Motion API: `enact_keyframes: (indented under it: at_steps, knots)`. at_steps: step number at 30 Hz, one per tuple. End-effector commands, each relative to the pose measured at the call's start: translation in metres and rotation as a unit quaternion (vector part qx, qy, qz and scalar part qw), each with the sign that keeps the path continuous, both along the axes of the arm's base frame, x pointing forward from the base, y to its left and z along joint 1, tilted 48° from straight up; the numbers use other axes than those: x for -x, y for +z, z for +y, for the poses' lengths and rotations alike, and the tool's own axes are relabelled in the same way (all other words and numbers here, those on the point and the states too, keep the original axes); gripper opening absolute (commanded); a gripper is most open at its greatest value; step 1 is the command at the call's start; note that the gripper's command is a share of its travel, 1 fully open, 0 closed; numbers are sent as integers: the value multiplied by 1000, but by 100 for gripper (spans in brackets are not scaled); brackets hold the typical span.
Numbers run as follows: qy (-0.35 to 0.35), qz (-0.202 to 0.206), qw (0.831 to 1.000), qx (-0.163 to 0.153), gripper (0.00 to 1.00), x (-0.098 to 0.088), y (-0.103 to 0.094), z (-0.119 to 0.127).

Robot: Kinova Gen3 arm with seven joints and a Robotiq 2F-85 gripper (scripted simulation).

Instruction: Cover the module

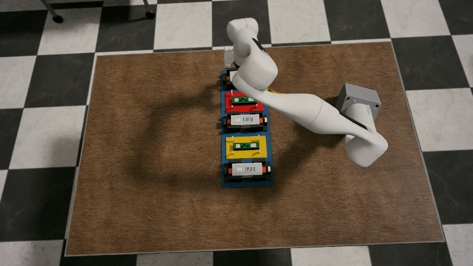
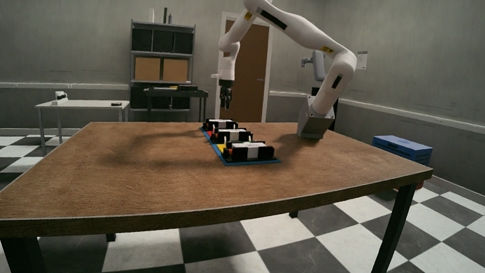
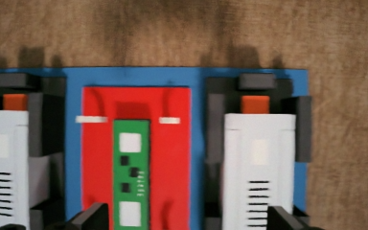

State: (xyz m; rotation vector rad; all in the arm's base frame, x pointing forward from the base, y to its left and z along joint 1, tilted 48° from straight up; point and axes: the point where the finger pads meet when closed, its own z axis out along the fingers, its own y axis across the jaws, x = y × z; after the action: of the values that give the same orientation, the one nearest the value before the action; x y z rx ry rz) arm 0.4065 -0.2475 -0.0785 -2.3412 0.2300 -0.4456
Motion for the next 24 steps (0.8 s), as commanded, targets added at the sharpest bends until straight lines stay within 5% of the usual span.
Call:
enact_keyframes:
  at_steps: [1, 24]
  knots:
    - [0, 0, 1000, 0, 100, 0, -20, -22]
    - [0, 0, 1000, 0, 100, 1, -44, -47]
